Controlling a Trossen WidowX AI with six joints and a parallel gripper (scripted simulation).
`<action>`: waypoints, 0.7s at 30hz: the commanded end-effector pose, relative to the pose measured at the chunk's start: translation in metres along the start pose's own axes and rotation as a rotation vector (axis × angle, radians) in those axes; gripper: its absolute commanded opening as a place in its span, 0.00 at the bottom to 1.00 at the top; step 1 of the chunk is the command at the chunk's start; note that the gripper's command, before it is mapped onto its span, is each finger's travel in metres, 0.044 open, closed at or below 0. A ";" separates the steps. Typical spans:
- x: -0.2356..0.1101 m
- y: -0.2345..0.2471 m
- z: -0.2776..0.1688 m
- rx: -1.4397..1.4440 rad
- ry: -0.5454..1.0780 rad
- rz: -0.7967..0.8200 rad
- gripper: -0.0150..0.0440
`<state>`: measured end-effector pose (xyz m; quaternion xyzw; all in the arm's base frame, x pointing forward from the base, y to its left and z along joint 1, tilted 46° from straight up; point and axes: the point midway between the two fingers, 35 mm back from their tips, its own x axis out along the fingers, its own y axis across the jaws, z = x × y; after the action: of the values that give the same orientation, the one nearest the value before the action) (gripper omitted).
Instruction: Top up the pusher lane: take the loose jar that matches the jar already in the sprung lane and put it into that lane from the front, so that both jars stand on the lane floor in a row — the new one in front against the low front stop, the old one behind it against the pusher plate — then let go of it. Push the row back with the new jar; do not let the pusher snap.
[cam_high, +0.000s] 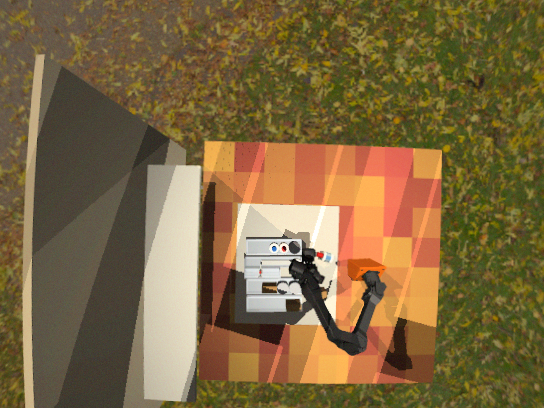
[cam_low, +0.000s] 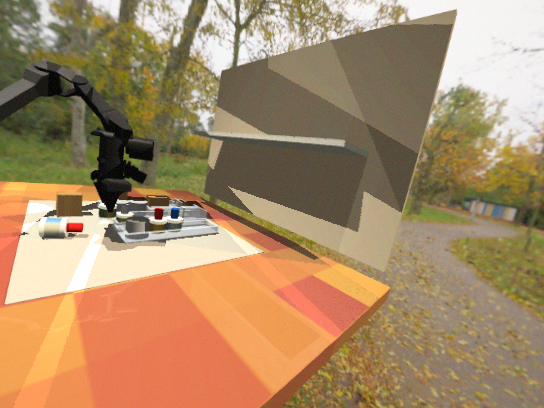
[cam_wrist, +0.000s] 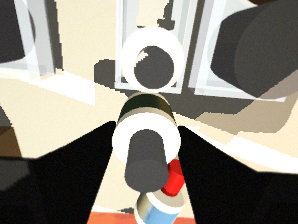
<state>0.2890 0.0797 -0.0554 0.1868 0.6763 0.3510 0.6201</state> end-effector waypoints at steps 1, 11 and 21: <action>0.002 0.000 -0.002 0.010 0.004 0.006 0.25; 0.002 0.000 0.002 0.010 0.004 0.006 0.25; 0.003 0.000 0.006 0.010 0.004 0.006 0.25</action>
<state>0.2916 0.0823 -0.0575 0.1890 0.6794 0.3504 0.6164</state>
